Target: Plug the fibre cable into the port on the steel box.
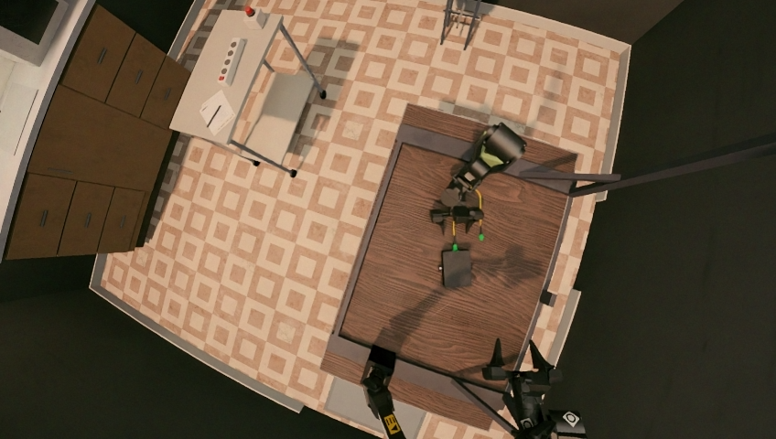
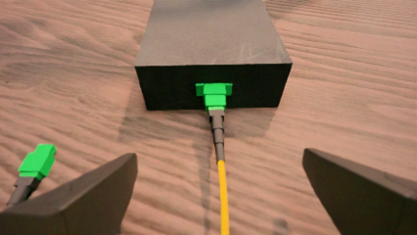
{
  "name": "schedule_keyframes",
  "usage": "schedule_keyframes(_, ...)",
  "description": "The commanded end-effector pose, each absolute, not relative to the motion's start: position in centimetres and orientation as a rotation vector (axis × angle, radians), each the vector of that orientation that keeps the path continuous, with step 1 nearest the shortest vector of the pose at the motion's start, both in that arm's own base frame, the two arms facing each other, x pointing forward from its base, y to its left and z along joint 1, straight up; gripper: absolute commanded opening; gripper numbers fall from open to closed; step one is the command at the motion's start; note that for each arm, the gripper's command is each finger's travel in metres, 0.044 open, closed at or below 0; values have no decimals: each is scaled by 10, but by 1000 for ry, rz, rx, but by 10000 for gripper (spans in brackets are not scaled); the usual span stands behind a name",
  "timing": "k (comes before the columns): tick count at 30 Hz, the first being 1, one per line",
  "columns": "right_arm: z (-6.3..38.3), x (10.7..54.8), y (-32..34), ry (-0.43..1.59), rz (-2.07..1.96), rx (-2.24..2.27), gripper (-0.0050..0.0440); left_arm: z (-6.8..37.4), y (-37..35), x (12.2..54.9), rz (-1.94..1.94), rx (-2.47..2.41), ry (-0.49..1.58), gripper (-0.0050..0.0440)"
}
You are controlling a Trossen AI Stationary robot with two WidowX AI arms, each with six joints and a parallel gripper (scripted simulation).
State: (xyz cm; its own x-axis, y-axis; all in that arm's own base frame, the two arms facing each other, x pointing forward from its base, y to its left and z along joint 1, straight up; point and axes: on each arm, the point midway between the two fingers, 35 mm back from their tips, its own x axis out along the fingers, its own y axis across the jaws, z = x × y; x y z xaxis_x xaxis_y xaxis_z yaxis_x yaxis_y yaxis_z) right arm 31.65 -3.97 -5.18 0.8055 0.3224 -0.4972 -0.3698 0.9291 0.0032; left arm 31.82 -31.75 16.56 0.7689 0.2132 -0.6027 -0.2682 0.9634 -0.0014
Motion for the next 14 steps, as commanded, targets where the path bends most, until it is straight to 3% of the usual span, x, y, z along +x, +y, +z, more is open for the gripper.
schedule_keyframes(1, -44, 318, -43, 497, 371, -114, 440, 176, -318, 318, 254, -113, 632, 440)
schedule_keyframes(14, -47, 318, -42, 505, 371, -108, 440, 176, -318, 318, 254, -113, 632, 440)
